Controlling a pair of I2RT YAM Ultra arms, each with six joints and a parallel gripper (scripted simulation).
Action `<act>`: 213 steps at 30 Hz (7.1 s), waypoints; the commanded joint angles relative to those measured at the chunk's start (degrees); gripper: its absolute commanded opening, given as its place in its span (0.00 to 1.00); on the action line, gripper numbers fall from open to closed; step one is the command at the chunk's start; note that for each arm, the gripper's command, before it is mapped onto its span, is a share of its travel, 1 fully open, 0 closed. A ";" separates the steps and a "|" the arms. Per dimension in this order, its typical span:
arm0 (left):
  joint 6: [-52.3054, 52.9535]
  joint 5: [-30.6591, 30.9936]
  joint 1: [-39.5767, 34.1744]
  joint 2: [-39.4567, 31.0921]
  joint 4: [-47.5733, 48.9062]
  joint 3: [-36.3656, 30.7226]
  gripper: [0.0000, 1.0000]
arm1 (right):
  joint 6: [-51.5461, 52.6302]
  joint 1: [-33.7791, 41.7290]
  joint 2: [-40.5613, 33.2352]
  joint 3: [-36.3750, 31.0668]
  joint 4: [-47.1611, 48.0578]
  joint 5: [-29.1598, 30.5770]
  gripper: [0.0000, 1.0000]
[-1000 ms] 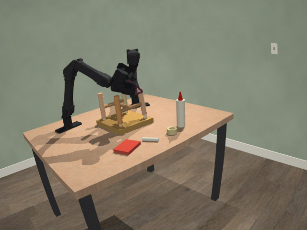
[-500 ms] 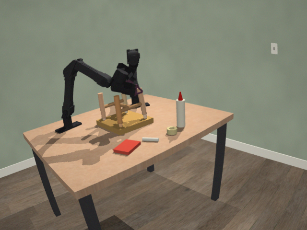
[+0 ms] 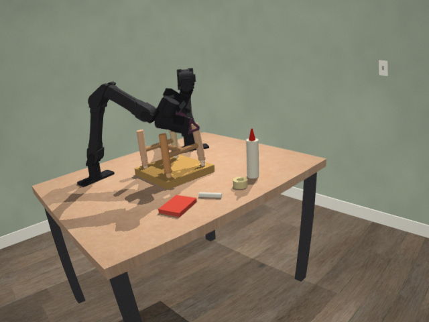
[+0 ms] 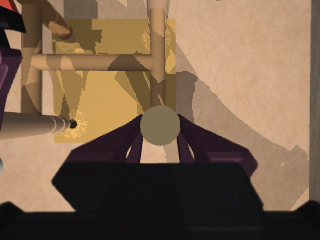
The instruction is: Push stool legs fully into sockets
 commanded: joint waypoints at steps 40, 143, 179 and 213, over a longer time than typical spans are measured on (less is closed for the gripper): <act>-4.75 6.03 -4.71 -3.95 -11.32 -2.53 0.28 | 1.25 -5.25 1.02 2.26 4.55 11.07 0.28; -3.49 -3.12 -2.64 -0.19 -8.86 9.86 0.69 | 3.72 -0.52 -1.61 10.57 -10.97 -2.44 0.69; -36.65 -20.68 7.48 -1.55 46.12 2.21 0.00 | 22.31 -17.62 -31.54 -5.04 -2.52 37.35 0.00; -46.12 -26.18 8.91 -1.57 59.55 1.81 0.00 | 27.37 -22.50 -39.71 -6.96 -4.09 48.07 0.00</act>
